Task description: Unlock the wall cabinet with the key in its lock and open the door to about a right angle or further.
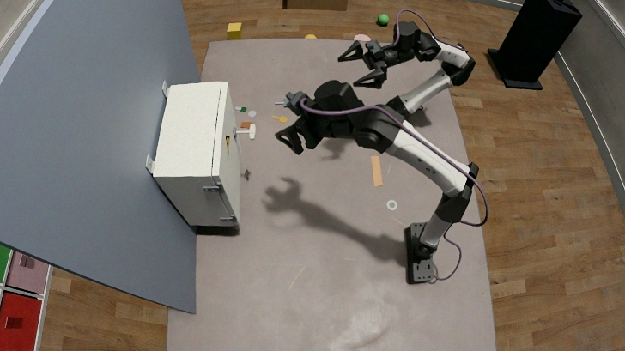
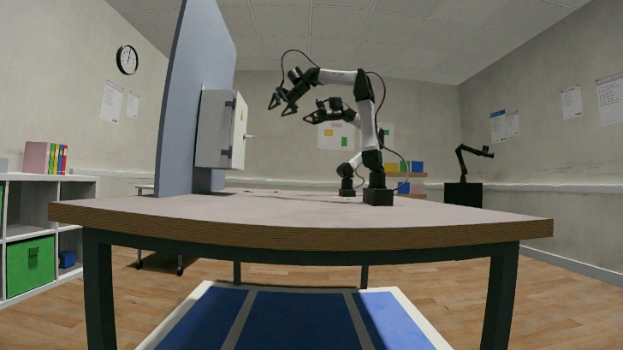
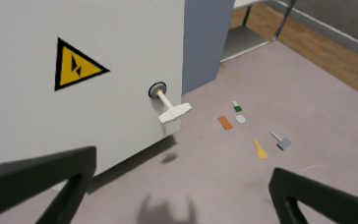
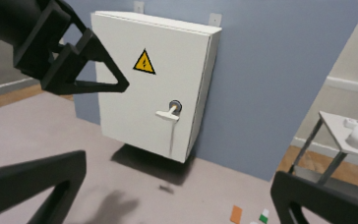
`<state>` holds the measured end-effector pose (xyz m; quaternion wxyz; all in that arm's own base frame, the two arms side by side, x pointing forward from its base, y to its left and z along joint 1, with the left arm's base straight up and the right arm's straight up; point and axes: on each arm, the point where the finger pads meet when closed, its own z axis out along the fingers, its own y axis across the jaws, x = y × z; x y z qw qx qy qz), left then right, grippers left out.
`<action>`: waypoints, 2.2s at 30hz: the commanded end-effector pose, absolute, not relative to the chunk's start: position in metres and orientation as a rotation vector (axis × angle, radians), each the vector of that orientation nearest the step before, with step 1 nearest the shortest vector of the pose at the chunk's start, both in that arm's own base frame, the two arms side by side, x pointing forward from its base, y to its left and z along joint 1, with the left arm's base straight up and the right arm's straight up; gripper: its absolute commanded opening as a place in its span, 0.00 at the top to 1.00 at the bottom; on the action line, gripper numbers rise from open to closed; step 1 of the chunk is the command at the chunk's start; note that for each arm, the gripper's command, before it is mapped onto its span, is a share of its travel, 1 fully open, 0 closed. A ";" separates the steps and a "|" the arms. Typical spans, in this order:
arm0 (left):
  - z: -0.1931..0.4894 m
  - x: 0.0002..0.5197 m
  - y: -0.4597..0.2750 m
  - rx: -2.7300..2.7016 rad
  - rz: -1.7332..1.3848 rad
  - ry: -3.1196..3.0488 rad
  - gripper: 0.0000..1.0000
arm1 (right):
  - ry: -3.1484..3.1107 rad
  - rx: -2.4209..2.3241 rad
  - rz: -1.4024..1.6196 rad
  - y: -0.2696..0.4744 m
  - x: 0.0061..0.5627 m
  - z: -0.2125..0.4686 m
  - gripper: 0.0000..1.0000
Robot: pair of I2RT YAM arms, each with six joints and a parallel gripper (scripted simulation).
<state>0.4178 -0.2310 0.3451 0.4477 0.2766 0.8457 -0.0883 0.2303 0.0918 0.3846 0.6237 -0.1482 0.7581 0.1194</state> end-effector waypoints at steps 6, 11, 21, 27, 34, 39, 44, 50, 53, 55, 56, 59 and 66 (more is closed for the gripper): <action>0.353 0.417 -0.227 0.675 -0.204 2.082 0.00 | 1.740 -0.331 0.273 0.091 0.231 0.386 0.00; 0.352 0.429 -0.226 0.688 -0.116 2.046 0.34 | 1.740 -0.331 0.273 0.091 0.231 0.386 0.00; 0.326 0.459 -0.242 0.876 0.475 1.787 0.42 | 1.740 -0.331 0.273 0.091 0.231 0.386 0.00; 0.328 0.464 -0.248 0.913 0.646 1.668 0.42 | 1.740 -0.331 0.273 0.091 0.231 0.386 0.00; 0.295 0.477 -0.266 1.023 0.915 1.505 0.42 | 1.740 -0.331 0.273 0.091 0.231 0.386 0.00; 0.276 0.484 -0.273 1.077 1.079 1.392 0.42 | 1.740 -0.331 0.273 0.091 0.231 0.386 0.00; 0.263 0.487 -0.276 1.108 1.166 1.329 0.42 | 1.740 -0.331 0.273 0.091 0.231 0.386 0.00; 0.238 0.495 -0.282 1.170 1.263 1.237 0.42 | 1.740 -0.331 0.273 0.091 0.231 0.386 0.00; 0.234 0.499 -0.284 1.178 1.261 1.239 0.42 | 1.740 -0.331 0.273 0.091 0.231 0.386 0.00; 0.231 0.501 -0.281 1.177 1.264 1.257 0.42 | 1.740 -0.331 0.273 0.091 0.231 0.386 0.00; 0.227 0.504 -0.283 1.189 1.259 1.252 0.42 | 1.740 -0.331 0.273 0.091 0.231 0.386 0.00; 0.227 0.507 -0.283 1.189 1.259 1.252 0.42 | 1.740 -0.331 0.273 0.091 0.231 0.386 0.00; 0.233 0.517 -0.284 1.172 1.256 1.248 0.42 | 1.740 -0.331 0.273 0.091 0.231 0.386 0.00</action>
